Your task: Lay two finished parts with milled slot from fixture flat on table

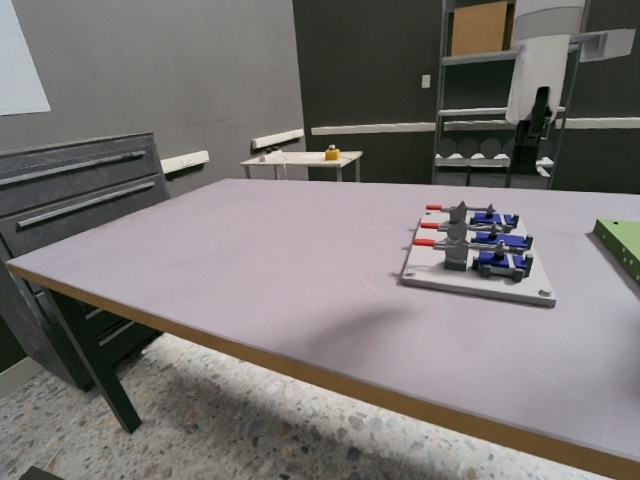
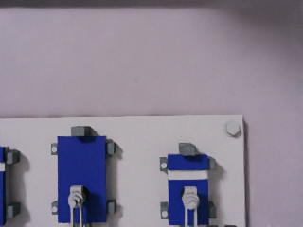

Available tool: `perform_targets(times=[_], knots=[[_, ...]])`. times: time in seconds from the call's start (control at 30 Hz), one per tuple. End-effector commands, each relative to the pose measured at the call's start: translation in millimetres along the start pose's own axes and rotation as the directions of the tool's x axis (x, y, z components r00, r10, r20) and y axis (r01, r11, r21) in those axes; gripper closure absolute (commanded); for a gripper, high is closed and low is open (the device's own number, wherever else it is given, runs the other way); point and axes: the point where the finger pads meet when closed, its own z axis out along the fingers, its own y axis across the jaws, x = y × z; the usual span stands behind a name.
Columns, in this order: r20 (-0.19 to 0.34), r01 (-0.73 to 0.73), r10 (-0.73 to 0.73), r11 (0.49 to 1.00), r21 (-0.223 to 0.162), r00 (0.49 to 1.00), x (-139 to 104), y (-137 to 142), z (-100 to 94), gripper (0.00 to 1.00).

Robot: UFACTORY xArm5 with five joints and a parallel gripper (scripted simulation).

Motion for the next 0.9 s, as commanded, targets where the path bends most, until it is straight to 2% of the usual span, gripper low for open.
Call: perform_targets(times=[0.0,0.47,0.5,0.87], knots=[[0.004,0.000,0.000,1.000,-0.001,1.000,-1.2,0.3,-1.7,1.00],[0.004,0.000,0.000,1.000,-0.001,1.000,-1.2,0.3,-1.7,1.00],[0.004,0.000,0.000,1.000,-0.001,1.000,-1.2,0.3,-1.7,0.00],[0.004,0.000,0.000,1.000,-0.001,1.000,-1.2,0.3,-1.7,0.00]])
